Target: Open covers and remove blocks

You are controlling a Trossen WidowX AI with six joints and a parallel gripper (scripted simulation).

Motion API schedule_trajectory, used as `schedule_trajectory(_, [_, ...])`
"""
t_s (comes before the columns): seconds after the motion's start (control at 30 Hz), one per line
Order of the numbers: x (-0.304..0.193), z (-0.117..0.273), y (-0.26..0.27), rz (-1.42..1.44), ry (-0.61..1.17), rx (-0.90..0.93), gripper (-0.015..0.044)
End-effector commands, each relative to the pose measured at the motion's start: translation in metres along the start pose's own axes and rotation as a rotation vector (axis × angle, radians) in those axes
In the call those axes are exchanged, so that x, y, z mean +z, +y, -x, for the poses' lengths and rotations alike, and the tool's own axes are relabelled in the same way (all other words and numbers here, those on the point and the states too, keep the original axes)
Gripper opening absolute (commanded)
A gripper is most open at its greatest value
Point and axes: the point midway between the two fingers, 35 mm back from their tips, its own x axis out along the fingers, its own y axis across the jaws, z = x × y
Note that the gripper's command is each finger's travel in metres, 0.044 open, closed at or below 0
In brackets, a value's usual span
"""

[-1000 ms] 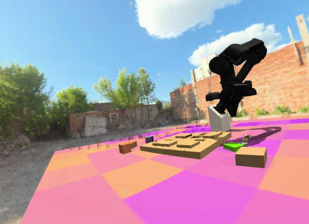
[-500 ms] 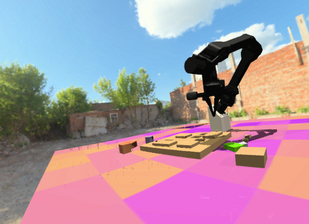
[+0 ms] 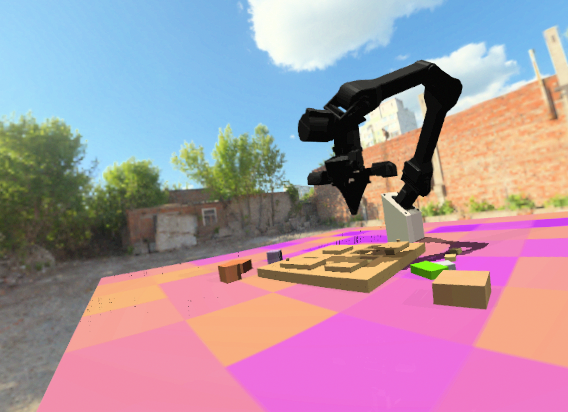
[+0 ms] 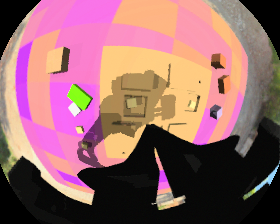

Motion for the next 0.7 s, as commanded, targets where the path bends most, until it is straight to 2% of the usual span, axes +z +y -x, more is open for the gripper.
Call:
schedule_trajectory(0.0, [0.001,0.002,-0.022,-0.053,0.003,-0.004,0.0])
schedule_trajectory(0.67, [-0.021,-0.005,-0.138,-0.369,0.012,0.052,0.0])
